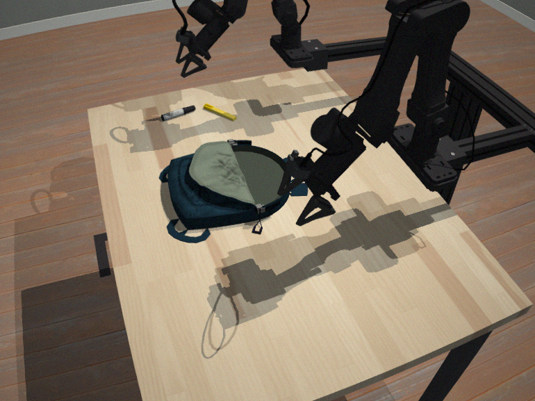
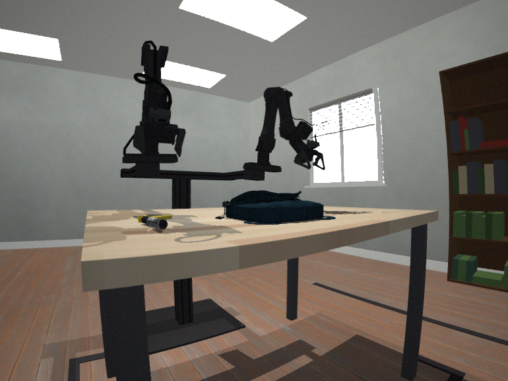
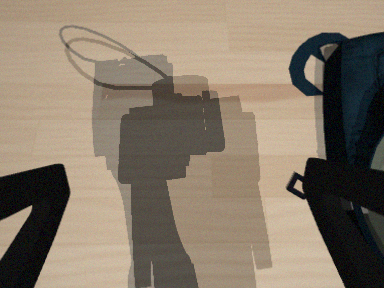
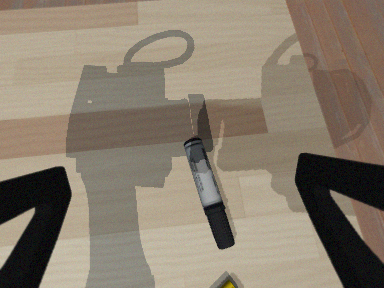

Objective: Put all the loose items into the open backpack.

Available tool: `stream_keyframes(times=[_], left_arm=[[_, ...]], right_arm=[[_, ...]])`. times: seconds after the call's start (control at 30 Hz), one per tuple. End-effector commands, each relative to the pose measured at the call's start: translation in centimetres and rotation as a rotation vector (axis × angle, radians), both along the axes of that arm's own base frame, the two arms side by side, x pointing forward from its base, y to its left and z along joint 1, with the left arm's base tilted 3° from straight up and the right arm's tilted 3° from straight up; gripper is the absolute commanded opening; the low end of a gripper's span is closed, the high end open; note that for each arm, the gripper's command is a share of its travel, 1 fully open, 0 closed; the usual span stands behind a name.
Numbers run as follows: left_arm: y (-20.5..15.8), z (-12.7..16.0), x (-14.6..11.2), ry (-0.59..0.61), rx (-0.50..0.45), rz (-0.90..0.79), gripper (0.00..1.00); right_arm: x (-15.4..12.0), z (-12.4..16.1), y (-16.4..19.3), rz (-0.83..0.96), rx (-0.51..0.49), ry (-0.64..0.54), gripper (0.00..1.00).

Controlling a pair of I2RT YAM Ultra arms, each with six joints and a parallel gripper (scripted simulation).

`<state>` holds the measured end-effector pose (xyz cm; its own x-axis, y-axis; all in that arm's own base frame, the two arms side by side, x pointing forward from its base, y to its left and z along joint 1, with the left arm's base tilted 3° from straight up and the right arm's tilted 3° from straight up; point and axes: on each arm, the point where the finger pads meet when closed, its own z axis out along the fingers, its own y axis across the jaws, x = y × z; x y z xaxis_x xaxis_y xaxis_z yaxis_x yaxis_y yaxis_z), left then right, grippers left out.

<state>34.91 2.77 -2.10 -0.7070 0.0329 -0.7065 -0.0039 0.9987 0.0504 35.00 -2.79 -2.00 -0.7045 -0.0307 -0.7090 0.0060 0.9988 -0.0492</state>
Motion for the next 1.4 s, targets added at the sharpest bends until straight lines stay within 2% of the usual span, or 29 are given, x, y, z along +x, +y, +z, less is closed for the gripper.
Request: stream_keyframes(times=[0.0, 0.57, 0.7, 0.73, 0.77, 0.87, 0.97, 1.03, 1.1, 1.23, 1.37], left_arm=[[-0.1, 0.5, 0.5, -0.020, 0.000, -0.004, 1.00], [-0.1, 0.5, 0.5, -0.020, 0.000, -0.004, 1.00], [-0.7, 1.2, 1.8, -0.060, 0.004, -0.012, 1.00], [-1.5, 1.4, 2.3, -0.074, 0.004, -0.029, 1.00], [-2.3, 1.6, 2.9, -0.087, 0.004, -0.049, 1.00], [-6.4, 2.1, 4.9, -0.131, -0.001, -0.144, 1.00], [-12.8, 2.5, 6.7, -0.184, -0.015, -0.278, 1.00], [-17.2, 2.7, 7.2, -0.215, -0.029, -0.363, 1.00], [-17.2, 2.7, 7.2, -0.215, -0.029, -0.363, 1.00], [-26.4, 2.8, 6.5, -0.273, -0.066, -0.535, 1.00], [-34.4, 2.6, 4.1, -0.313, -0.106, -0.682, 1.00]], right_arm=[[0.4, 0.4, 0.1, 0.006, -0.001, -0.016, 1.00], [0.4, 0.4, 0.1, 0.006, -0.001, -0.016, 1.00], [-0.5, -1.1, 0.2, 0.036, -0.006, 0.071, 0.55], [-0.9, -1.8, 0.2, 0.048, -0.010, 0.112, 0.46], [-1.2, -2.4, 0.1, 0.059, -0.014, 0.151, 0.46], [-1.8, -4.6, -0.6, 0.082, -0.042, 0.293, 0.46], [-1.5, -6.9, -1.4, 0.110, -0.059, 0.436, 0.46], [-1.1, -7.8, -1.7, 0.120, -0.065, 0.485, 0.46], [-1.1, -7.8, -1.7, 0.120, -0.065, 0.485, 0.46], [-0.4, -10.1, -2.4, 0.151, -0.079, 0.622, 0.46], [0.3, -11.8, -2.9, 0.172, -0.089, 0.704, 0.46]])
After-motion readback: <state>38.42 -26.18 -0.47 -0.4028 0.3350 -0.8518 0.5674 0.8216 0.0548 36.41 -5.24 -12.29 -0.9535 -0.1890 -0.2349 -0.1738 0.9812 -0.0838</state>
